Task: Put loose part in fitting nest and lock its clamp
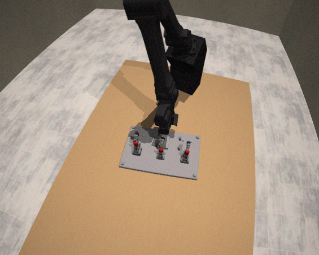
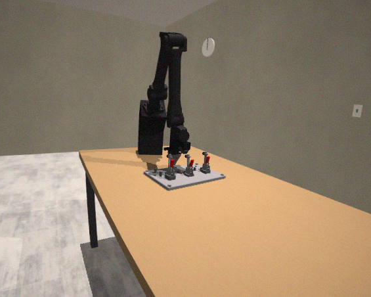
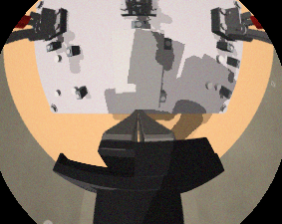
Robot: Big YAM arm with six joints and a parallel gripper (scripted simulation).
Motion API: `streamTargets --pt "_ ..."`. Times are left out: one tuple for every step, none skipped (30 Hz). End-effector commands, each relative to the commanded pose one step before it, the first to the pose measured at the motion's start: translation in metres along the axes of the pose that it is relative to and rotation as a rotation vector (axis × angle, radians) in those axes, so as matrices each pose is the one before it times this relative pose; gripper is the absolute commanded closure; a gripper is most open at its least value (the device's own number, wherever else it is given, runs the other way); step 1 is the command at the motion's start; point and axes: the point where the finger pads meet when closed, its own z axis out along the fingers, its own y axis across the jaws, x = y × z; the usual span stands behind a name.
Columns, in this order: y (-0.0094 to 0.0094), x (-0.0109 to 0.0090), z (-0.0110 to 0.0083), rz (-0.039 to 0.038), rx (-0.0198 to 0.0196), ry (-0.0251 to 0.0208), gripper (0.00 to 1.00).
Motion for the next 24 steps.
streamTargets --pt "0.00175 -0.01196 -0.00419 0.00382 -0.00110 -0.01699 1.00" --pt "-0.00025 -0.00121 -0.00042 -0.00048 0.00027 -0.00177 1.00" --pt "0.00001 -0.00116 -0.00042 0.00057 0.00014 -0.00173 1.00" --pt "-0.00004 -0.00082 -0.00029 0.00022 -0.00006 -0.00125 1.00" --pt "-0.00005 -0.00018 -0.00001 -0.00020 -0.00004 -0.00004 1.00" --pt "-0.00012 -0.00001 0.00002 -0.00006 -0.00002 0.00004 1.00" --pt "-0.00002 0.00000 0.00000 -0.00003 0.00001 0.00001 1.00" --pt "0.00000 -0.00001 0.00000 0.00000 0.00001 -0.00005 1.00" --pt "-0.00001 -0.00018 0.00009 0.00015 0.00014 -0.00092 1.00" --pt "0.00000 0.00000 0.00002 0.00001 0.00001 -0.00006 1.00" --pt "0.00000 0.00000 0.00000 0.00000 0.00000 0.00000 1.00" --pt "0.00000 0.00000 0.00000 0.00000 0.00000 0.00000 1.00" --pt "0.00000 0.00000 0.00000 0.00000 0.00000 0.00000 1.00" --pt "0.00000 0.00000 0.00000 0.00000 0.00000 0.00000 1.00" --pt "0.00000 0.00000 0.00000 0.00000 0.00000 0.00000 1.00" --pt "0.00000 0.00000 0.00000 0.00000 0.00000 0.00000 1.00" --pt "0.00000 0.00000 0.00000 0.00000 0.00000 0.00000 1.00" --pt "0.00000 0.00000 0.00000 0.00000 0.00000 0.00000 1.00" --pt "0.00000 0.00000 0.00000 0.00000 0.00000 0.00000 1.00" --pt "0.00000 0.00000 0.00000 0.00000 0.00000 0.00000 1.00" --pt "0.00000 0.00000 0.00000 0.00000 0.00000 0.00000 1.00" --pt "0.00000 0.00000 0.00000 0.00000 0.00000 0.00000 1.00" --pt "0.00000 0.00000 0.00000 0.00000 0.00000 0.00000 1.00" --pt "0.00000 0.00000 0.00000 0.00000 0.00000 0.00000 1.00"
